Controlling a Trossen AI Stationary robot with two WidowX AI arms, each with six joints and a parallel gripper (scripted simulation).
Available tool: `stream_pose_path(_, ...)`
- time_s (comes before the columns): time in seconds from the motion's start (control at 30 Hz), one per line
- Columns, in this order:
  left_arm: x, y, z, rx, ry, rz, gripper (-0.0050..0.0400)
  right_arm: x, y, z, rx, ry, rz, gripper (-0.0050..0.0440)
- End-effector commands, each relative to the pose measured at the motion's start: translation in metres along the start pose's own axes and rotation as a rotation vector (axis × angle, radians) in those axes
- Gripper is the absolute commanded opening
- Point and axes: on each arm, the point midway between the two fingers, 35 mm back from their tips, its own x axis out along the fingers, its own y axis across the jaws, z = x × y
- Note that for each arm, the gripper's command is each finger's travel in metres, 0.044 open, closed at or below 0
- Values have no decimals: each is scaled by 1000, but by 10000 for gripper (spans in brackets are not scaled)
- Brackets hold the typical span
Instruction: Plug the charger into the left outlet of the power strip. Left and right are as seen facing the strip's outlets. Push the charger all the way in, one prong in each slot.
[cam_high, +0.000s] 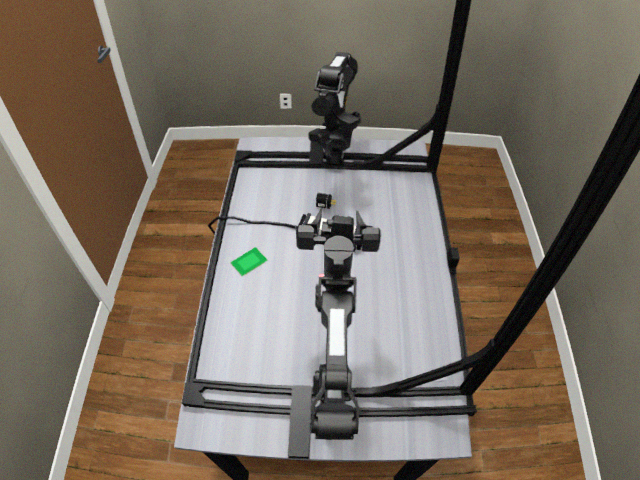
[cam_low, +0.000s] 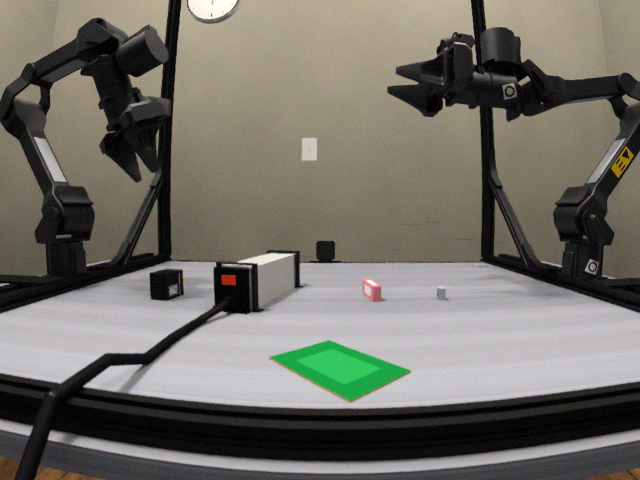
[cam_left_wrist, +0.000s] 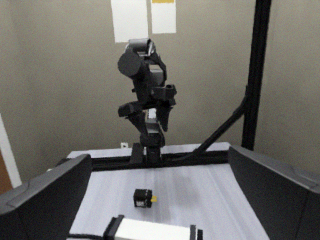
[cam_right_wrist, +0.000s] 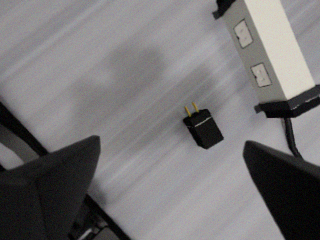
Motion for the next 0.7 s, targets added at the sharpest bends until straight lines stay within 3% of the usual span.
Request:
stream_pose_path(0.0,-5,6,18,0,-38,2,400,3,-3,0,-17,10,3,400)
stream_pose_path(0.3,-21,30,29,8,-33,2,400,17,-15,-1,-82,56,19,400)
stream_pose_path(0.53,-57,58,46,19,-19,2,400,41,-33,-5,-198,132,51,400)
stream_pose_path(0.67,-81,62,55,21,-11,-12,400,57,-43,-9,-269,177,75,400)
